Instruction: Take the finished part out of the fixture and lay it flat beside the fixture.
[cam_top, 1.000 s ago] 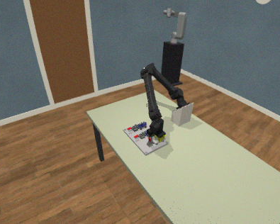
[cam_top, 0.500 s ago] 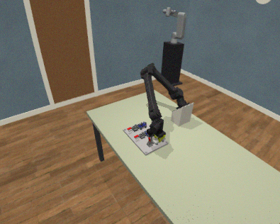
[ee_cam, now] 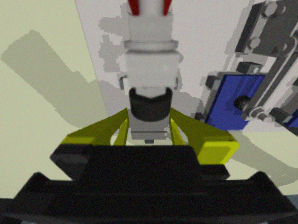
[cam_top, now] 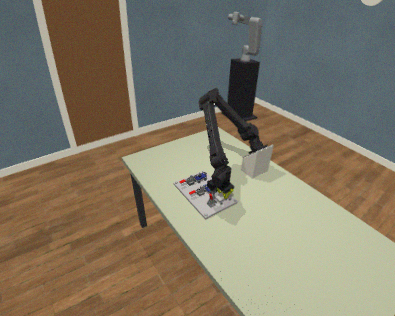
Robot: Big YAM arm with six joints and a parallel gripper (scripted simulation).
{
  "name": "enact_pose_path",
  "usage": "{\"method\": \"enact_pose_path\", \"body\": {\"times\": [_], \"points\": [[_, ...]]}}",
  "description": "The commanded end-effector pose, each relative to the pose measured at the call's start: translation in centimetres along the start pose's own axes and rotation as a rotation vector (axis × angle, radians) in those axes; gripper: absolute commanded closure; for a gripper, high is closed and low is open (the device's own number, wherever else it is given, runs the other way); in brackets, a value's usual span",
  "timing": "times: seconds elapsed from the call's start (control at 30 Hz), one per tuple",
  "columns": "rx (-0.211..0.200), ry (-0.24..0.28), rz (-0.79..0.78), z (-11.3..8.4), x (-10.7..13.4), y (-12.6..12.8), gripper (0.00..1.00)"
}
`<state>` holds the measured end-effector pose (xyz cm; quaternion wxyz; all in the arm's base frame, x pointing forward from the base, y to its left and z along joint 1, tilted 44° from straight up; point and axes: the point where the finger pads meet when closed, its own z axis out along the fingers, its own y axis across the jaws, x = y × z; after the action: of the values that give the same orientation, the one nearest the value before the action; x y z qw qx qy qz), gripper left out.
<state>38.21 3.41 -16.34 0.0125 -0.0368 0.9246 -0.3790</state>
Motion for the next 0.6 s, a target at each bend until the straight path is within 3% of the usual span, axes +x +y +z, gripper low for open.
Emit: {"method": "enact_pose_path", "body": {"times": [0.0, 0.57], "points": [[-0.012, -0.029, 0.008, -2.1, -1.0, 0.4, 1.0], [-0.017, -0.04, 0.018, -3.7, -1.8, 0.5, 1.0]]}}
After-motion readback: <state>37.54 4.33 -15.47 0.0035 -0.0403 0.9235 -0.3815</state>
